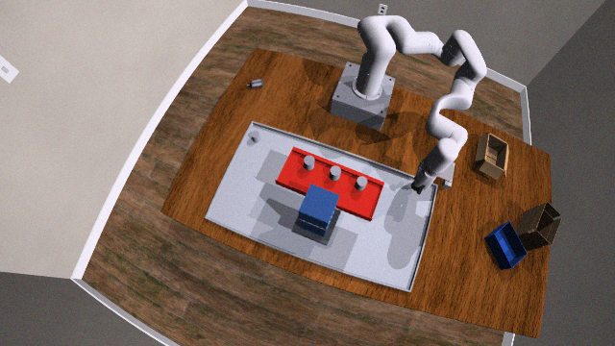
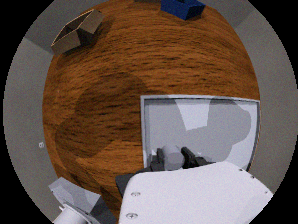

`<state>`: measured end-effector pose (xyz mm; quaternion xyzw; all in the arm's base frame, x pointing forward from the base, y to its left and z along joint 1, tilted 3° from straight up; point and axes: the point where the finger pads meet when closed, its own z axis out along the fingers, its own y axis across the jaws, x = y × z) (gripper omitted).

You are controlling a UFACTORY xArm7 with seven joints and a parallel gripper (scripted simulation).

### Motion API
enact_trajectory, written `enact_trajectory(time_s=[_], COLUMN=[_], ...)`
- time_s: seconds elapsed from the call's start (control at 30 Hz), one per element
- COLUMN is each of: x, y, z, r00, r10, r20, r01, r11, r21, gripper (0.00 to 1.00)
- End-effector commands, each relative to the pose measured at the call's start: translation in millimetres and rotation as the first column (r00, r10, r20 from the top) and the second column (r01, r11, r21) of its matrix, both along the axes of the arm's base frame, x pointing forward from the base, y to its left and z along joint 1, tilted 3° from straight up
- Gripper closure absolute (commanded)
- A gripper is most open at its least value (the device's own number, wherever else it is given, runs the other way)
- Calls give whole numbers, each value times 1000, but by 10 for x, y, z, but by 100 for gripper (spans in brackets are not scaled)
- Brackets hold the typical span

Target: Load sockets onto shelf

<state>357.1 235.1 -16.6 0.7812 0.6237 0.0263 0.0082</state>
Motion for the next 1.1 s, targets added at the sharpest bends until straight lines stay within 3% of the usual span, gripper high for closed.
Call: enact_trajectory(time_s=[0.0, 0.17, 0.47, 1.07], x=[9, 7, -7, -10], y=[6, 5, 0, 0], z=[18, 55, 311, 322], r00=[1000, 1000, 1000, 1000], r10=[0, 0, 0, 0], r20=[3, 3, 3, 3], r01=[0, 0, 0, 0], r11=[1000, 1000, 1000, 1000], r21=[2, 2, 2, 2], gripper=[100, 100, 100, 100])
